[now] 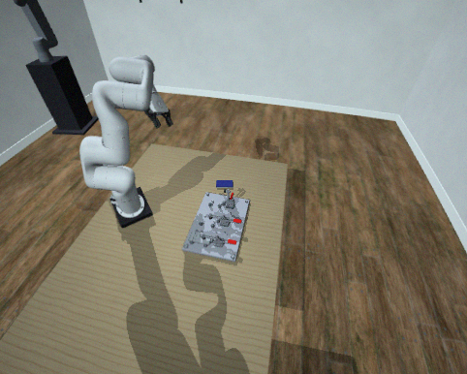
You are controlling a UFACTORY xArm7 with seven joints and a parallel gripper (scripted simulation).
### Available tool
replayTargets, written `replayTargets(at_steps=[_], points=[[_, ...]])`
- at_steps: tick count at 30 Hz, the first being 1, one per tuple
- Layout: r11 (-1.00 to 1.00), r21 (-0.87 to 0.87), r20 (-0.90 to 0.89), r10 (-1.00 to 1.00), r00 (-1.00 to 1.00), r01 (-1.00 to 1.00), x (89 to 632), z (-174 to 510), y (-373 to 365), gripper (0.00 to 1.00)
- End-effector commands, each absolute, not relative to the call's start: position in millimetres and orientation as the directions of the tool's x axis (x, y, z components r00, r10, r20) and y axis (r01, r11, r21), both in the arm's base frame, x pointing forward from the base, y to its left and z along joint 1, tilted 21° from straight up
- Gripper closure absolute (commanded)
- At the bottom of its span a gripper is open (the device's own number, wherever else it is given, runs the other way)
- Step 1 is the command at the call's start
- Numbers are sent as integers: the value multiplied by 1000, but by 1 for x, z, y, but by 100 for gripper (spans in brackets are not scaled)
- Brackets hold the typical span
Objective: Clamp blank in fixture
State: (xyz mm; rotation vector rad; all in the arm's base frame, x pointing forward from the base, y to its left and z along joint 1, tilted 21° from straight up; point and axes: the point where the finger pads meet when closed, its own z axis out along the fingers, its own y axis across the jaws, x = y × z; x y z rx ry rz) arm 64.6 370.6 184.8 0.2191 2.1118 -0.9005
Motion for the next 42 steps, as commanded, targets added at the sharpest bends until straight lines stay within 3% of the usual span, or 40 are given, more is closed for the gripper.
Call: replayTargets(at_steps=[1, 5, 8, 9, 12, 13, 22, 23, 27, 28, 33, 34, 39, 40, 42], points=[[745, -464, -776, -82, -625, 479, 75, 200, 369, 0], [752, -317, -839, 62, -541, 577, 101, 233, 361, 0], [752, -317, -839, 62, -541, 577, 101, 233, 361, 0], [744, -231, -861, 143, -488, 627, 115, 251, 354, 0], [744, -231, -861, 143, -488, 627, 115, 251, 354, 0], [724, -139, -875, 229, -426, 675, 129, 269, 345, 0], [692, -43, -879, 317, -357, 720, 145, 288, 334, 0], [647, 57, -871, 404, -279, 760, 160, 306, 321, 0], [647, 57, -871, 404, -279, 760, 160, 306, 321, 0], [588, 156, -850, 489, -195, 794, 176, 324, 306, 0], [588, 156, -850, 489, -195, 794, 176, 324, 306, 0], [515, 252, -817, 567, -105, 819, 191, 340, 288, 0], [515, 252, -817, 567, -105, 819, 191, 340, 288, 0], [429, 343, -771, 637, -11, 836, 206, 355, 268, 0], [429, 343, -771, 637, -11, 836, 206, 355, 268, 0]])
